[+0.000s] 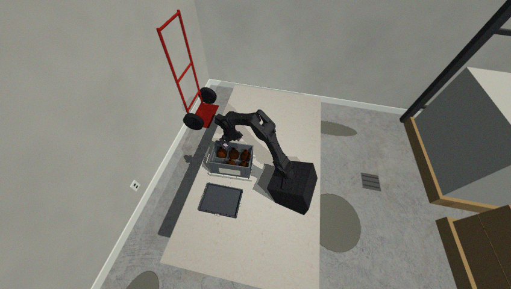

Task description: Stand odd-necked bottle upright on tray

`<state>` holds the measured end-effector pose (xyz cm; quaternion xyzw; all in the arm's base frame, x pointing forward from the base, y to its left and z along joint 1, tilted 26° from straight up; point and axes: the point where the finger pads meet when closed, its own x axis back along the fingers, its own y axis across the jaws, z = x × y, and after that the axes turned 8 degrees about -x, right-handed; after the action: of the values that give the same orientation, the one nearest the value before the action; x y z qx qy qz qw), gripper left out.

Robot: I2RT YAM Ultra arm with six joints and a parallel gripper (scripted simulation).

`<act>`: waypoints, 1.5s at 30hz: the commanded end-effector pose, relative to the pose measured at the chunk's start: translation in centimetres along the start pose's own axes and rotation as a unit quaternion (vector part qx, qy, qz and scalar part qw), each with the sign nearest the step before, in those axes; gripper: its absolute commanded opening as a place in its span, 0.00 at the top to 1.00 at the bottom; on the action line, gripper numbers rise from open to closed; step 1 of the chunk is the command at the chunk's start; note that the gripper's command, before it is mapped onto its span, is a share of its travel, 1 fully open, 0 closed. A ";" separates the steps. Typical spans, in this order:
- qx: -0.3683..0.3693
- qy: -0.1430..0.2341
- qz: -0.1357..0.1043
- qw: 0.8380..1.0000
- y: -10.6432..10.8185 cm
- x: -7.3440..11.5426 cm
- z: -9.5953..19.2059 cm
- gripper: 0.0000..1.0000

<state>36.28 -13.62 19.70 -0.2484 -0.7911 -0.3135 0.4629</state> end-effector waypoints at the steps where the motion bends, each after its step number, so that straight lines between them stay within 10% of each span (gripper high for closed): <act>1: -0.014 0.005 0.000 1.000 -0.1 1.4 -0.2 0.00; 16: -0.014 0.006 0.003 1.000 -0.2 1.2 -0.1 0.00; 17: -0.011 -0.004 -0.002 1.000 0.1 1.2 -0.6 1.00; 45: -0.011 -0.004 -0.002 1.000 0.1 1.2 -0.6 1.00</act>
<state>35.52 -13.27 19.85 -0.2516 -0.7799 -0.3200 0.4755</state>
